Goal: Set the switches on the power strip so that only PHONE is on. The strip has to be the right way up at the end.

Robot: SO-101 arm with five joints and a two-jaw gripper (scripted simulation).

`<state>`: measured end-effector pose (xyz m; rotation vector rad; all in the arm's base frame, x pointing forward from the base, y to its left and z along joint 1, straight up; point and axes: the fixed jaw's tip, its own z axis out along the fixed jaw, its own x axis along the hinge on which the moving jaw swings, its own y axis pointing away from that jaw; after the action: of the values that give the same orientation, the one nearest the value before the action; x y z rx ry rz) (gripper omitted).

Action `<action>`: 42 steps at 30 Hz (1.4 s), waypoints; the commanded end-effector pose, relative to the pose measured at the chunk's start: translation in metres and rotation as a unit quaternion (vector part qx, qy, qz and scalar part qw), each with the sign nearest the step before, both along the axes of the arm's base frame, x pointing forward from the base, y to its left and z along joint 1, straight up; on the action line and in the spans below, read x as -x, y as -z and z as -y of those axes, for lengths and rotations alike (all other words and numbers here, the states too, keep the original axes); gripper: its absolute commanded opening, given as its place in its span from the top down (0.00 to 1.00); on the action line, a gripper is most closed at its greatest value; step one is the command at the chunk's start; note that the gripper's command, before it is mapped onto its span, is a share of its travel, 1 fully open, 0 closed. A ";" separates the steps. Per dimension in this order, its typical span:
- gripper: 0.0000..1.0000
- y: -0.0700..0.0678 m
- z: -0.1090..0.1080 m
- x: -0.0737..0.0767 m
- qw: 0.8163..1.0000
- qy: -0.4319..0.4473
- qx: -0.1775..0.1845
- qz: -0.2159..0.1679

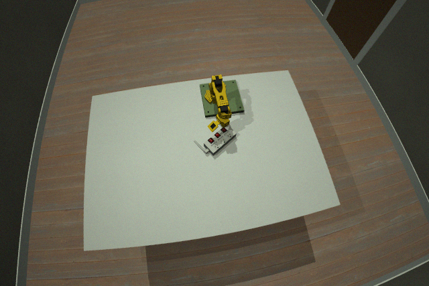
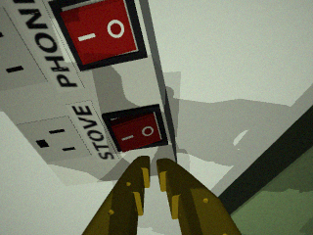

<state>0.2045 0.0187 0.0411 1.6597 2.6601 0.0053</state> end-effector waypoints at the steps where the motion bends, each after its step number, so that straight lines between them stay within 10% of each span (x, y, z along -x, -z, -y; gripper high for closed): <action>1: 1.00 0.000 -0.001 -0.001 1.000 0.002 0.000 -0.003; 24: 1.00 0.000 0.026 -0.037 0.998 0.063 0.000 -0.003; 42: 1.00 0.000 0.027 -0.039 0.998 0.067 0.000 -0.003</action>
<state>0.2437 -0.0072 0.0418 1.8142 2.5562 0.0054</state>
